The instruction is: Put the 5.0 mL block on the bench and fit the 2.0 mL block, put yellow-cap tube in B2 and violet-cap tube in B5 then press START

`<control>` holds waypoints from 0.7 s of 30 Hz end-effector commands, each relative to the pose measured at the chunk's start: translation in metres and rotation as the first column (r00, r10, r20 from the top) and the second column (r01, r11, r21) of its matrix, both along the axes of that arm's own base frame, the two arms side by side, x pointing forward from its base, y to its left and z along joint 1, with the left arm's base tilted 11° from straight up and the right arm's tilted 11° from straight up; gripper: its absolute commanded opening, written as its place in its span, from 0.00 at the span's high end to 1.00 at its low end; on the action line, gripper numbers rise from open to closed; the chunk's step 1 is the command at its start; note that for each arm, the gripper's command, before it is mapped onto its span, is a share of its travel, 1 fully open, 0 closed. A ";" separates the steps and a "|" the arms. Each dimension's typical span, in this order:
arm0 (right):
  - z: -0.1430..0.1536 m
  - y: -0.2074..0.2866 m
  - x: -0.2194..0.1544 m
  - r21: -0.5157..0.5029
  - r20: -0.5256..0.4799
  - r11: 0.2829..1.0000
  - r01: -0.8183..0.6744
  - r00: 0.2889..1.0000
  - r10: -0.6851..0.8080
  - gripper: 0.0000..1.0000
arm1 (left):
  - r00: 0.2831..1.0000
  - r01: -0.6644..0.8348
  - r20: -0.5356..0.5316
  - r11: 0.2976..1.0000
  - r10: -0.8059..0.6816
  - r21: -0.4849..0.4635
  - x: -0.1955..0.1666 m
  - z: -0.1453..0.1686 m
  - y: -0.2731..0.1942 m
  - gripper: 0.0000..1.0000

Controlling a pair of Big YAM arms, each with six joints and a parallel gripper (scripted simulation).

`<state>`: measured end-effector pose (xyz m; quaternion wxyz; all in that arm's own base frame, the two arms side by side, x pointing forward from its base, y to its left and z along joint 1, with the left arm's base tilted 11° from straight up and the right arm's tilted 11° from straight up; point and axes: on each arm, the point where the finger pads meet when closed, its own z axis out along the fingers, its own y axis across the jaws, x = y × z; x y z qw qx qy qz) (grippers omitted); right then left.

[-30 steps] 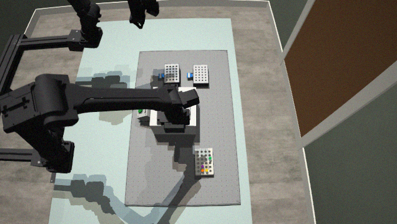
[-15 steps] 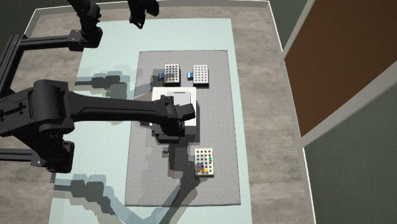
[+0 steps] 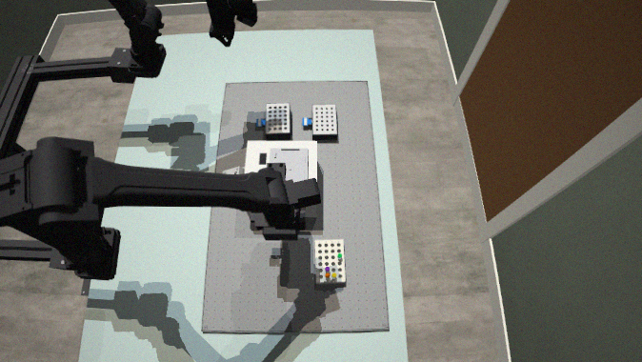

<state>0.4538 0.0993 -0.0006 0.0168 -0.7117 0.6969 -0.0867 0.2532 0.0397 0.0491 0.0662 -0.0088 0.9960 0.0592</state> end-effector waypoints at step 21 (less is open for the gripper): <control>0.042 -0.010 0.023 0.038 0.097 0.998 -0.045 0.994 0.041 1.00 | 0.999 0.032 0.044 0.999 -0.032 0.001 0.021 0.016 -0.004 1.00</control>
